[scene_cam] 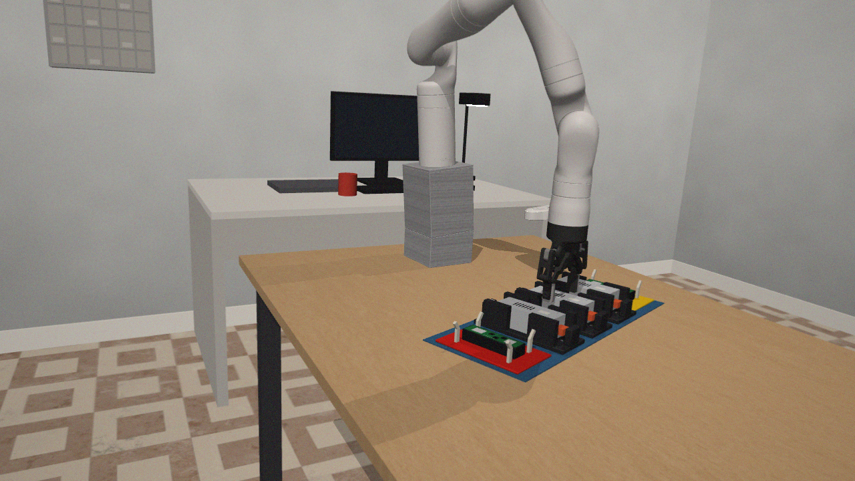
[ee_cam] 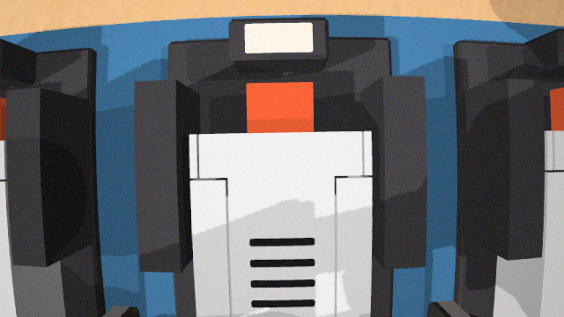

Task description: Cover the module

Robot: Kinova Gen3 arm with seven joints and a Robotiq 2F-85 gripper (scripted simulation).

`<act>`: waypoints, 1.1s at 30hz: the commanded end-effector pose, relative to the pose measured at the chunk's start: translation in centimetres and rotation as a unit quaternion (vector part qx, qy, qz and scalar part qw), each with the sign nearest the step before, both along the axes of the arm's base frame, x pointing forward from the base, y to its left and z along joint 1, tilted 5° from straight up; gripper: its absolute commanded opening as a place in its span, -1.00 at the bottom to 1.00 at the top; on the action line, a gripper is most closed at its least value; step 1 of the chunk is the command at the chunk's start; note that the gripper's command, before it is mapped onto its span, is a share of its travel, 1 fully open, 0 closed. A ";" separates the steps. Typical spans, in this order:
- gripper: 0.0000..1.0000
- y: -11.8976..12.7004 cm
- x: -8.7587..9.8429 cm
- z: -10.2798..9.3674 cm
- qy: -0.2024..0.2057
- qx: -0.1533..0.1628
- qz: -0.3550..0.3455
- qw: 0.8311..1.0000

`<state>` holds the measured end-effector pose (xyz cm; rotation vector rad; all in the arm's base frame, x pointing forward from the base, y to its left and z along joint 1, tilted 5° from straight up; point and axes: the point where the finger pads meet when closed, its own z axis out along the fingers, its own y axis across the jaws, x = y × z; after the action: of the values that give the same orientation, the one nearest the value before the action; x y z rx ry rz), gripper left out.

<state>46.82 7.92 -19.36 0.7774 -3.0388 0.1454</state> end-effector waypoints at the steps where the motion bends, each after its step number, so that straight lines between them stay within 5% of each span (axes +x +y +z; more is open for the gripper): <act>1: 1.00 0.0 0.1 -0.1 -0.001 0.000 0.000 1.000; 33: 1.00 -0.1 0.1 -1.9 -0.001 0.000 0.000 1.000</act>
<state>46.86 7.74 -21.34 0.7774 -3.0387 0.1454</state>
